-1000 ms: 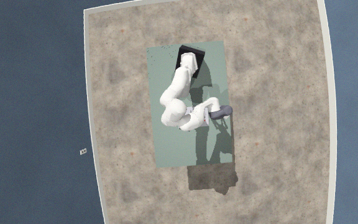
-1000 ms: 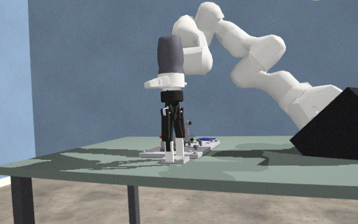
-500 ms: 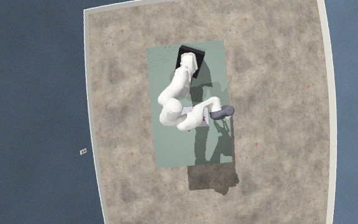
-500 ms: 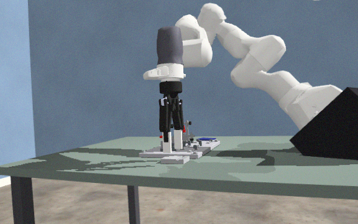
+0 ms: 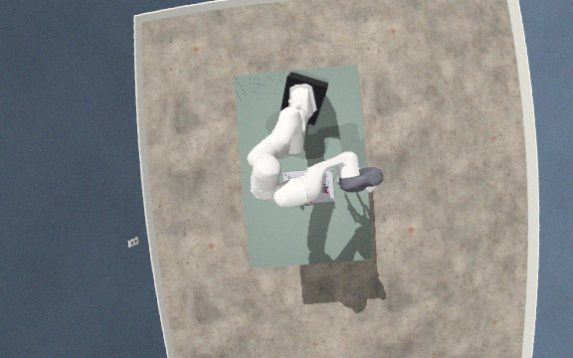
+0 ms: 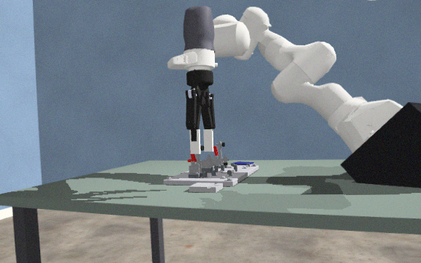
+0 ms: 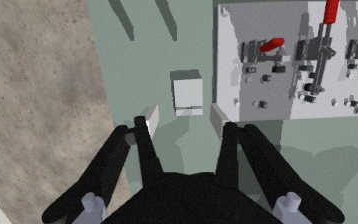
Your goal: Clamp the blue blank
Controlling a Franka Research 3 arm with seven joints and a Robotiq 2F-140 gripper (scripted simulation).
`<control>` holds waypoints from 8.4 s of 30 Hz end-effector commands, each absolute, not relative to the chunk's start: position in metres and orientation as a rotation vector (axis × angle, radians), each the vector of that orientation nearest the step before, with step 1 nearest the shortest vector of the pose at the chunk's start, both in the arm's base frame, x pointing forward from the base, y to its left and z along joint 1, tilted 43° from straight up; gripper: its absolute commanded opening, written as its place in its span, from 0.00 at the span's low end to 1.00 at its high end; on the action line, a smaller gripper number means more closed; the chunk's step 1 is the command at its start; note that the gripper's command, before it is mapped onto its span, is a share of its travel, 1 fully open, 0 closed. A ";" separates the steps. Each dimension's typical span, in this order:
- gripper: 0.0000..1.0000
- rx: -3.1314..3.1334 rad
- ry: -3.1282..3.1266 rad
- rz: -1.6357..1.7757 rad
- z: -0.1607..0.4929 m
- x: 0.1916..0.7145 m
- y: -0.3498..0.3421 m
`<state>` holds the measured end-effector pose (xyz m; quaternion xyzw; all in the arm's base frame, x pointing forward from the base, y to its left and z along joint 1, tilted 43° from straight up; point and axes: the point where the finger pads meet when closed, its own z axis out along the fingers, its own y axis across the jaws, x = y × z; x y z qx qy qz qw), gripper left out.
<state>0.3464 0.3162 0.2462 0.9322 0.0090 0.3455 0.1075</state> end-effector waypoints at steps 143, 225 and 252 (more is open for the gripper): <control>0.58 2.721 0.035 1.002 0.429 0.298 -0.079; 0.58 2.778 -0.356 1.072 0.451 0.298 -0.150; 0.58 2.778 -0.356 1.072 0.452 0.299 -0.151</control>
